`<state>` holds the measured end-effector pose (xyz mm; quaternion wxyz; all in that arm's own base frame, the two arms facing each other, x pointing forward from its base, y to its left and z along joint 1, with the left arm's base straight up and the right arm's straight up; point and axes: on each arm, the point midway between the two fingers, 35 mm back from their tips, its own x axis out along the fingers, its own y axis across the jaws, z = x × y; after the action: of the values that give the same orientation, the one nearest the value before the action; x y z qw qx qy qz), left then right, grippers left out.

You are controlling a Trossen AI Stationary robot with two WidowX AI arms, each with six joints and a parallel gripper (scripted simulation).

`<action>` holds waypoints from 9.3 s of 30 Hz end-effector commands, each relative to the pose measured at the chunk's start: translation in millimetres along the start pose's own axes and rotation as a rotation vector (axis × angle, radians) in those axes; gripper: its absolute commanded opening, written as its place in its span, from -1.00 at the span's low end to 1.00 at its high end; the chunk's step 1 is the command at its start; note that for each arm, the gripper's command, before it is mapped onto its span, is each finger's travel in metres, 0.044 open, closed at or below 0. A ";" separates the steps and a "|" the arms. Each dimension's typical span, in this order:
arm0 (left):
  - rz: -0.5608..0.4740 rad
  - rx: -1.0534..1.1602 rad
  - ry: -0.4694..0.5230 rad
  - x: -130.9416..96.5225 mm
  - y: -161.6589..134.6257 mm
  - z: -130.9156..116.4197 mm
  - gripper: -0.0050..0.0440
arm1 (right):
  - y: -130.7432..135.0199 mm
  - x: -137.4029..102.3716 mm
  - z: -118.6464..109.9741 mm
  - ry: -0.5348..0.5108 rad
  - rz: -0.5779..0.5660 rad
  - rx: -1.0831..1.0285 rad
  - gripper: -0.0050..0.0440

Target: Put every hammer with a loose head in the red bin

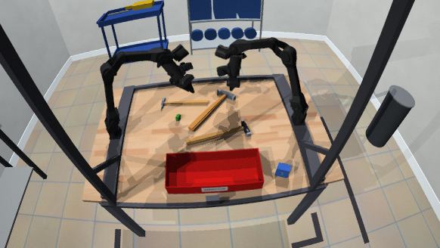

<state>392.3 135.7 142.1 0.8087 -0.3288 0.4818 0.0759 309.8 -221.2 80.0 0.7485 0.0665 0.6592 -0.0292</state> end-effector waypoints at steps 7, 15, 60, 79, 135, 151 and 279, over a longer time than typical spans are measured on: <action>-0.181 0.321 -0.361 -77.0 33.9 22.1 0.30 | -11.6 -0.4 12.8 -0.082 0.052 -0.338 0.18; -0.180 0.519 -0.545 -115.6 52.6 19.2 0.30 | -16.3 2.7 16.6 -0.110 0.080 -0.509 0.18; -0.089 0.815 -0.570 -160.2 81.5 -1.9 0.30 | 28.9 65.0 49.0 0.140 -0.005 -0.991 -0.02; -0.091 0.812 -0.570 -159.7 80.1 -4.6 0.30 | 28.5 35.4 57.9 0.105 -0.038 -0.994 -0.70; -0.165 0.953 -0.516 -198.4 -184.6 -86.5 0.30 | 244.7 -45.3 9.1 0.102 -0.036 -0.543 -0.55; -0.255 0.940 -0.506 -257.1 -226.1 -165.8 0.30 | 359.4 -34.9 -15.7 0.108 -0.039 -0.300 -0.55; 0.036 0.769 -0.449 -102.2 -165.1 -151.9 -0.09 | 371.8 -22.5 -4.3 0.040 -0.046 -0.089 0.09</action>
<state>307.3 -98.4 262.1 0.9538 0.0553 0.2765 -0.1037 336.7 189.8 115.7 0.7119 0.0057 0.7020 -0.0160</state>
